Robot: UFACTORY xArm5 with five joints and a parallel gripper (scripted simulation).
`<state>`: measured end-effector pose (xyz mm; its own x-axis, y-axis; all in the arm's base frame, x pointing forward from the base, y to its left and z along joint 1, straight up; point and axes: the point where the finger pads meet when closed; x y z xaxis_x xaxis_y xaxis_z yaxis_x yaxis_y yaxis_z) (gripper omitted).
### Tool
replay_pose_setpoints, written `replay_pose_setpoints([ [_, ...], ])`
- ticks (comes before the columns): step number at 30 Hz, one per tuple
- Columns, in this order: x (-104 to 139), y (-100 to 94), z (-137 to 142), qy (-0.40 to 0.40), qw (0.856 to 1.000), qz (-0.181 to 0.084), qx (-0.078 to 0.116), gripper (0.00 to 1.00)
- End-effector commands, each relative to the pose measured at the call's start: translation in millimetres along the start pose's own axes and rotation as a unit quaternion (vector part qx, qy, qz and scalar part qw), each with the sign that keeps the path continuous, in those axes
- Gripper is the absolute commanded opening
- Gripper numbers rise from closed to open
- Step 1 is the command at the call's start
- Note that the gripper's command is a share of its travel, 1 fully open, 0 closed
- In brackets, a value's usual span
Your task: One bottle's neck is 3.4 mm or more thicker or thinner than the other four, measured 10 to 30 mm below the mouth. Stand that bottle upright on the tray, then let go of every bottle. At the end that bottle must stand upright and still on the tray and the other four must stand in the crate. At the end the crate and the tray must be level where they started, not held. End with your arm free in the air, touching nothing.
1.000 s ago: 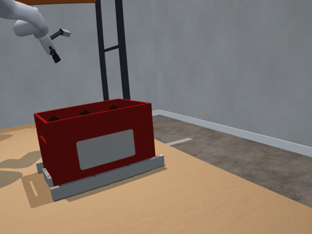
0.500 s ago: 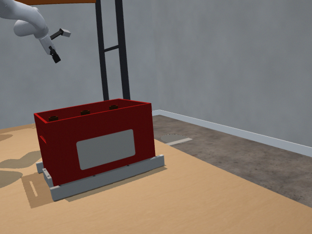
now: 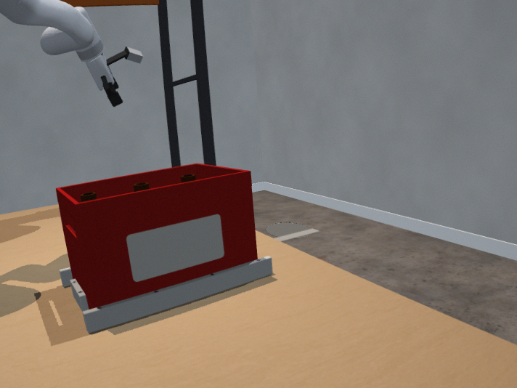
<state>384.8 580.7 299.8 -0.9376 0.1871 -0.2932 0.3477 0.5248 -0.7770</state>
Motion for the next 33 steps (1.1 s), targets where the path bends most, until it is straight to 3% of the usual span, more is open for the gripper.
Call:
replay_pose_setpoints([
  [1, -19, -3.1, 16, 0.025, 1.000, 0.006, 0.012, 1.00],
  [2, -38, -5.0, 36, 0.055, 0.998, 0.012, 0.027, 1.00],
  [16, -112, -22.5, 136, 0.194, 0.976, 0.040, 0.093, 1.00],
  [18, -112, -22.5, 136, 0.194, 0.976, 0.040, 0.093, 1.00],
  [19, -126, -28.3, 159, 0.225, 0.967, 0.046, 0.107, 1.00],
  [26, -152, -43.3, 210, 0.294, 0.944, 0.060, 0.135, 1.00],
  [33, -174, -63.1, 267, 0.369, 0.912, 0.076, 0.164, 1.00],
])
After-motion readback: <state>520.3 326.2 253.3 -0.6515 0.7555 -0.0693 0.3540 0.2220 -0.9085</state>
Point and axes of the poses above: the point where the finger pads meet when closed, its own y axis out along the fingers, its own z axis across the jaws, x = y × z, and after that the axes turned 4 degrees about y, right-handed
